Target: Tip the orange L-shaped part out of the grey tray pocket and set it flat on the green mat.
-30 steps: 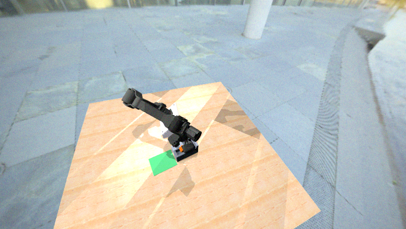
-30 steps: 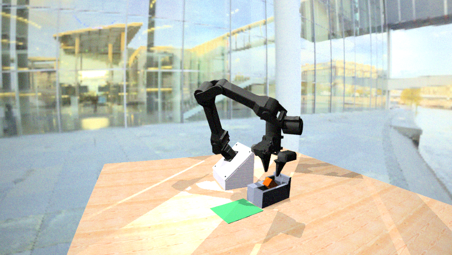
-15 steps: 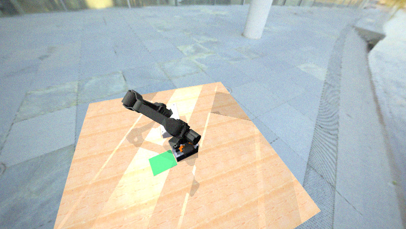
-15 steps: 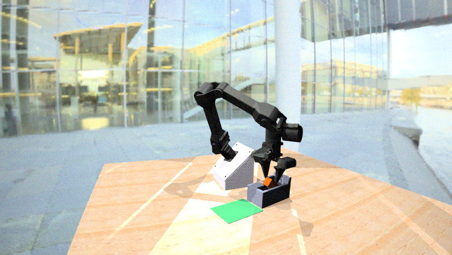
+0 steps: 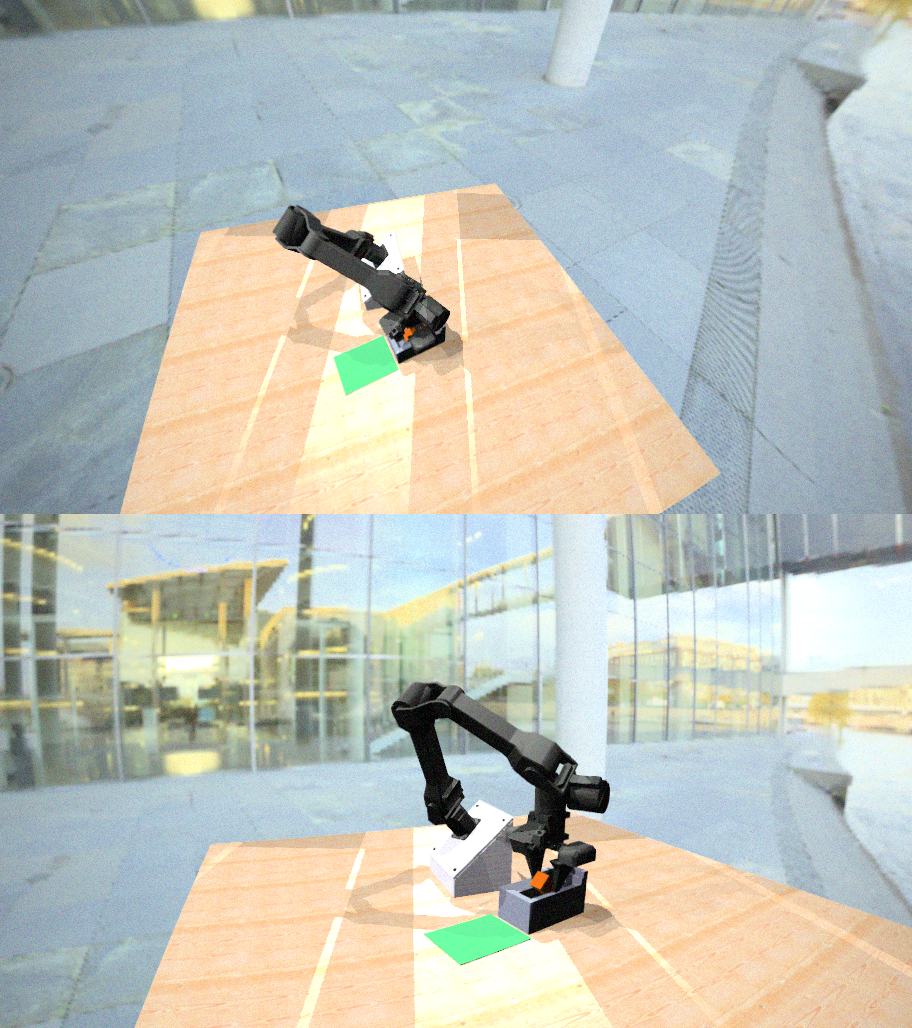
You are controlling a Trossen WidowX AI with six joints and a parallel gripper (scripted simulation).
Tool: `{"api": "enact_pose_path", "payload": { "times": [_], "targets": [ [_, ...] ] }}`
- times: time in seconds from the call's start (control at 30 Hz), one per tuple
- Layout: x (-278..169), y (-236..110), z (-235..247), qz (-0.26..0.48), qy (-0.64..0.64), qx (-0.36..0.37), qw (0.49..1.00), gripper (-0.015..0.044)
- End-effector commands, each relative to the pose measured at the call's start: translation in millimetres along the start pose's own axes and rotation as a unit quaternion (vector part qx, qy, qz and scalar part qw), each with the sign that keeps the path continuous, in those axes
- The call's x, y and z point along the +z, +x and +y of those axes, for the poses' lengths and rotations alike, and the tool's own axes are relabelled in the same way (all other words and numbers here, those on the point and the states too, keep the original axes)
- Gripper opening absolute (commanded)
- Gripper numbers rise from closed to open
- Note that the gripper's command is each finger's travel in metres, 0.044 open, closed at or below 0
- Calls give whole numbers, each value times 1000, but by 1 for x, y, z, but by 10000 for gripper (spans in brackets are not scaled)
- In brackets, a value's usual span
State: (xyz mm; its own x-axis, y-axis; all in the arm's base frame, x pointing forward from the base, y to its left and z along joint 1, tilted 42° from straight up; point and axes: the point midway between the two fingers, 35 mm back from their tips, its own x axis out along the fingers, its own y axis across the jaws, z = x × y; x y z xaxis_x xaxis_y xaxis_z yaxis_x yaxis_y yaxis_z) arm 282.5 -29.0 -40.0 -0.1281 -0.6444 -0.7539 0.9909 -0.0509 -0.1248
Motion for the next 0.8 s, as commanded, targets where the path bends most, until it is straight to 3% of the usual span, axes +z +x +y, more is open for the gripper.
{"api": "enact_pose_path", "payload": {
  "times": [0.0, 0.1, 0.4, 0.5, 0.77],
  "targets": [
    [0, -1, 0, 0, 1, 1, 1000, 201],
    [0, -1, 0, 0, 1, 1, 1000, 122],
    [0, -1, 0, 0, 1, 1, 1000, 62],
    [0, -1, 0, 0, 1, 1, 1000, 0],
    [0, -3, 0, 0, 0, 1, 1000, 0]
  ]
}}
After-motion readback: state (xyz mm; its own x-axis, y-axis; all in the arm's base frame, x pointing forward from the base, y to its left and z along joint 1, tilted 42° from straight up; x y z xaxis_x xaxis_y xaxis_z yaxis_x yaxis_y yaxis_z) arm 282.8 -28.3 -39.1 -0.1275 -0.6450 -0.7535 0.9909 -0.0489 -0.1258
